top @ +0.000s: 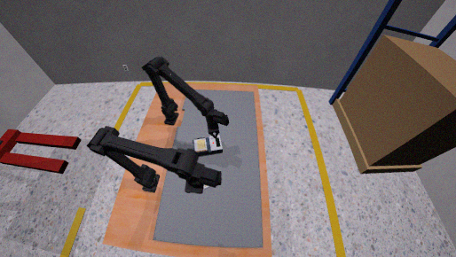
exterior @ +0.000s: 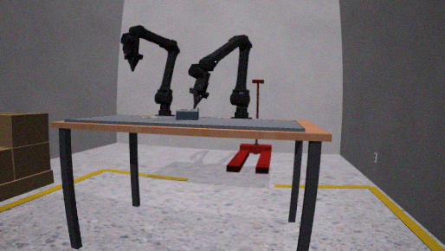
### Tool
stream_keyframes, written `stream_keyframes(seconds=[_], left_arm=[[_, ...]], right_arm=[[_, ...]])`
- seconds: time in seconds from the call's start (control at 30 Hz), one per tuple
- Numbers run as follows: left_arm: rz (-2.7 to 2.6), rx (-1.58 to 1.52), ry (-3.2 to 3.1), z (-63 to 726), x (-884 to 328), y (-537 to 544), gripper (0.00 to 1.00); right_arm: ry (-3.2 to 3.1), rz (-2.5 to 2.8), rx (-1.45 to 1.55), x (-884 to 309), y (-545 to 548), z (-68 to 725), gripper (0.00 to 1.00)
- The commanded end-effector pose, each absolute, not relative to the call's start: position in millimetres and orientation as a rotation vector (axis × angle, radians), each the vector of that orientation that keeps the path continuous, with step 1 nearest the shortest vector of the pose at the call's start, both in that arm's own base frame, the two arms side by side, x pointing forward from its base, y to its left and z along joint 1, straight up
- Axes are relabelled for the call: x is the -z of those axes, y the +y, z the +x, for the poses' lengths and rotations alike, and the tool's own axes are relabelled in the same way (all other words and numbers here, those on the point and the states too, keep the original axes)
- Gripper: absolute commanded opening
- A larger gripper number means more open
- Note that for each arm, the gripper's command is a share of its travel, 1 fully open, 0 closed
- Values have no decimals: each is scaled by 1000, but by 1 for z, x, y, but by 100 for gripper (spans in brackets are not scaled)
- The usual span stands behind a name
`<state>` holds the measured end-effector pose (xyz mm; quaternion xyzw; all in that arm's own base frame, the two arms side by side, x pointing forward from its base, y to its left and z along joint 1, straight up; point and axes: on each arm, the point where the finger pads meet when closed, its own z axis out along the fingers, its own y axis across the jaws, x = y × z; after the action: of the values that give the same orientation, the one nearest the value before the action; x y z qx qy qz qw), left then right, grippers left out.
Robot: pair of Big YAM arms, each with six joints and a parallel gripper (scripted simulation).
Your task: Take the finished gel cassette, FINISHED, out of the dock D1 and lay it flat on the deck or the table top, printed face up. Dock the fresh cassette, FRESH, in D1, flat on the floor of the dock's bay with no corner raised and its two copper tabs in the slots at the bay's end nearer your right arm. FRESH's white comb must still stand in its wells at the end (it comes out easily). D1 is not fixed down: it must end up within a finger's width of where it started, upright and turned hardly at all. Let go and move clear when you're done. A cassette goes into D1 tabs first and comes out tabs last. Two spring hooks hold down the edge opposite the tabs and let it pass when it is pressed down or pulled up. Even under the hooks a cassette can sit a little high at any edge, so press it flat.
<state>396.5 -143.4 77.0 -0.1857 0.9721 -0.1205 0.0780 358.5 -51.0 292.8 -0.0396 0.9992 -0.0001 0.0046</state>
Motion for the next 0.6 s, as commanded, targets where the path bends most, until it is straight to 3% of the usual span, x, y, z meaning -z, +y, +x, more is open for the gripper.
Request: stream_keyframes(seconds=[0.0,0.57], left_arm=[[-609,277,3010,373,-27,-129,0],[-609,277,3010,370,-21,-128,0]], right_arm=[[3140,-114,0,-293,-54,355,0],[3140,-114,0,-293,-54,355,0]])
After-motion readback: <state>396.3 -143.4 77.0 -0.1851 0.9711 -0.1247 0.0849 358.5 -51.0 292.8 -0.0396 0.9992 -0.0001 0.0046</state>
